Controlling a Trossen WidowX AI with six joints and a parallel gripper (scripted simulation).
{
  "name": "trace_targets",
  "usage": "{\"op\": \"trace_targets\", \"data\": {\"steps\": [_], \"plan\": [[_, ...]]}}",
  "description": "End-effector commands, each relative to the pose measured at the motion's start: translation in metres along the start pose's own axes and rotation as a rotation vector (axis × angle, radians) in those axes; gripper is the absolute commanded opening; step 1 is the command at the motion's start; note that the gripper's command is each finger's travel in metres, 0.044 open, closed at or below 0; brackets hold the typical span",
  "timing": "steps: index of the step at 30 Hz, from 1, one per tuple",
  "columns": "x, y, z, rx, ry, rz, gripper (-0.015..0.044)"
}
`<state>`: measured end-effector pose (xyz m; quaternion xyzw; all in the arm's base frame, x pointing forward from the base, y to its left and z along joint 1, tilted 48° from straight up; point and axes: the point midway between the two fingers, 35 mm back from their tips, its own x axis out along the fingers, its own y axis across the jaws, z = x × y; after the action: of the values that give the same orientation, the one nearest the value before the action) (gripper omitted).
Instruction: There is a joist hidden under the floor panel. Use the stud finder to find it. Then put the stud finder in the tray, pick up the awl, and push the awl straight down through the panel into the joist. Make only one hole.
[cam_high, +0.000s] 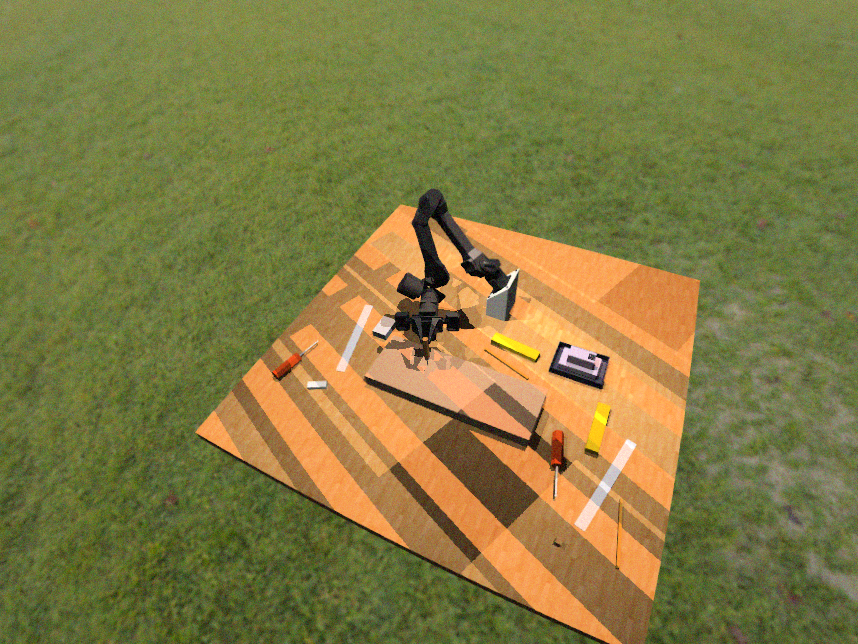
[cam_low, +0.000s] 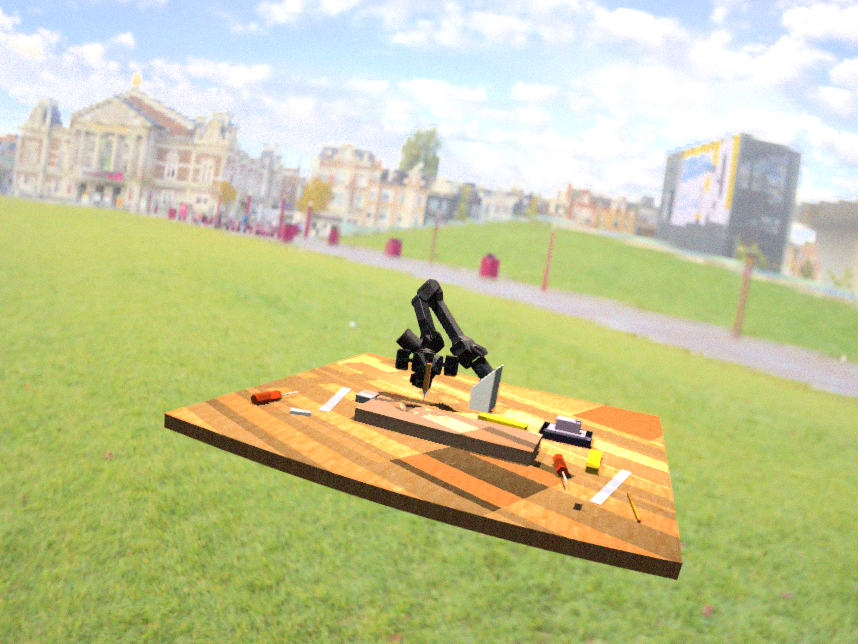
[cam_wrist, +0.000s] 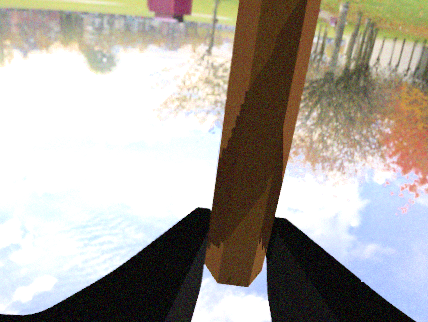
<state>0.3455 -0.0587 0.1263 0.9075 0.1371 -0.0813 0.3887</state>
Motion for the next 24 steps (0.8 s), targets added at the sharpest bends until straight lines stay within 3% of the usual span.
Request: {"op": "trace_targets", "data": {"steps": [1, 24], "plan": [[0.0, -0.001, 0.001, -0.009, 0.009, -0.004, 0.0], [-0.001, -0.001, 0.029, -0.01, 0.008, -0.005, 0.0]]}}
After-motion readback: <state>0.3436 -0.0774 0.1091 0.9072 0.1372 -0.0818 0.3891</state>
